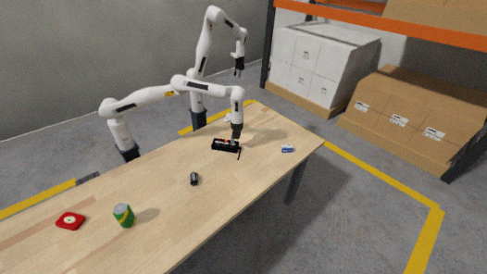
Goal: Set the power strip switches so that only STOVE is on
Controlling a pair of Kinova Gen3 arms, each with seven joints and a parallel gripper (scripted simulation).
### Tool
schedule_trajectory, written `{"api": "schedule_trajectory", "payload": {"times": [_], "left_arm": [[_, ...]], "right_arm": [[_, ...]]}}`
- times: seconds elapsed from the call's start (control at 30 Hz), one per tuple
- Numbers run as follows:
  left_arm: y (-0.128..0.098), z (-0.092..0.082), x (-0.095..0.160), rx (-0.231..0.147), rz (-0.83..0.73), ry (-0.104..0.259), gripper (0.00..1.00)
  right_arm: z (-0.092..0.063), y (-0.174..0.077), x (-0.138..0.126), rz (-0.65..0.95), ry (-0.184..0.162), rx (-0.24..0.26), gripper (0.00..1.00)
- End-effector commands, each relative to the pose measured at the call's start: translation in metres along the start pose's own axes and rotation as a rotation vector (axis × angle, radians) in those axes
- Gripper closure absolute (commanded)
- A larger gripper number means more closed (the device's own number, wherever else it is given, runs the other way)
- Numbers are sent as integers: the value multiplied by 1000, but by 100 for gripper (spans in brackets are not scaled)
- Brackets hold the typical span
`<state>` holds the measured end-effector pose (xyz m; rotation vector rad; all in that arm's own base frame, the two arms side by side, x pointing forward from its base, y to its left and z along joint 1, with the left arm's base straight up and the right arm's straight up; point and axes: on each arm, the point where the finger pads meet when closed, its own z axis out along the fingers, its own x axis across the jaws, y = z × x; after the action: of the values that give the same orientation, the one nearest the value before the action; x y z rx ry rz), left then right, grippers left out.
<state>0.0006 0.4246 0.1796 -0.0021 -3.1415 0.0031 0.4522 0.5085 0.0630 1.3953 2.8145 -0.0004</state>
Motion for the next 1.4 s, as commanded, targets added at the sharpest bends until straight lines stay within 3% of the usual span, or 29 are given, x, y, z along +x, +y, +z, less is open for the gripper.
{"api": "schedule_trajectory", "payload": {"times": [0.0, 0.57, 1.1, 1.37], "left_arm": [[0, -1, 0, -2, 0, 0, 0], [0, -1, 0, -2, 0, 0, 0], [0, -1, 0, -2, 0, 0, 0], [0, -1, 0, -2, 0, 0, 0]], "right_arm": [[-1, 1, 0, 0, 1, -2, 100], [-3, 1, 0, 0, 1, -2, 100], [-36, 0, 0, 0, 1, -2, 100], [-39, 0, 0, 0, 1, -2, 100]]}}
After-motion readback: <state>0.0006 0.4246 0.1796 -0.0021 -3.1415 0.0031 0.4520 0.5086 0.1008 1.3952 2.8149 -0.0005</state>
